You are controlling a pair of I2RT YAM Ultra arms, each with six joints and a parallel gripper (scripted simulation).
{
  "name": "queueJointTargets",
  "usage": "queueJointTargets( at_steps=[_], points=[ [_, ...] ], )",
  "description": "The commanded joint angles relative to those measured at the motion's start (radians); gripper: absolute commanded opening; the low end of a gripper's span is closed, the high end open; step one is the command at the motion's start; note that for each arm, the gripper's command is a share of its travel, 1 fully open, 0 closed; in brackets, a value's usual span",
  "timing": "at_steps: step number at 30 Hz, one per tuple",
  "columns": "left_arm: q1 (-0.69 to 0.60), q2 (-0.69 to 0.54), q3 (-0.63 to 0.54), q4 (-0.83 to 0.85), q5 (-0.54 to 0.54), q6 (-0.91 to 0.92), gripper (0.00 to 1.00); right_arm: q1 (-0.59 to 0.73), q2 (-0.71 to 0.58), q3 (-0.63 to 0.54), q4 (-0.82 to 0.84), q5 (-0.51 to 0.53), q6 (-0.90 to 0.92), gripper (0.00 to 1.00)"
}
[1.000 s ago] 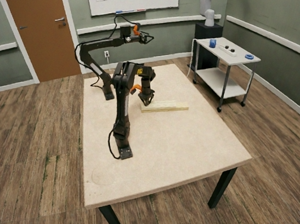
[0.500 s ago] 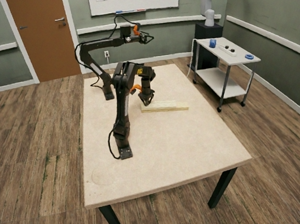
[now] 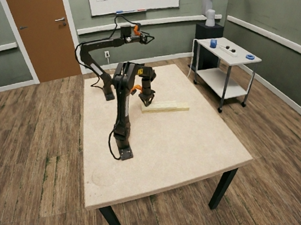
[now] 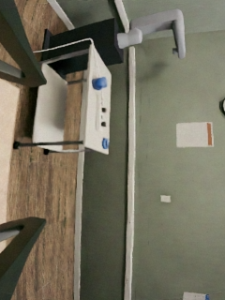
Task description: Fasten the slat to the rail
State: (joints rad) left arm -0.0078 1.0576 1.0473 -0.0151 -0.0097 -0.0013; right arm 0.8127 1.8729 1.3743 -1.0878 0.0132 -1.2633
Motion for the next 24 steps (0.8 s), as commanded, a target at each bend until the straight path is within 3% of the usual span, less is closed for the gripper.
queueJointTargets(
  at_steps=[1,24],
  points=[
    [0.000,-0.002,0.005,0.005,0.000,0.000,1.00,-0.002,-0.006,0.013,0.010,-0.013,-0.005,0.34],
    [0.000,-0.002,0.005,0.005,0.000,0.000,1.00,-0.002,0.001,-0.001,0.031,-0.013,-0.006,0.34]
  ],
)
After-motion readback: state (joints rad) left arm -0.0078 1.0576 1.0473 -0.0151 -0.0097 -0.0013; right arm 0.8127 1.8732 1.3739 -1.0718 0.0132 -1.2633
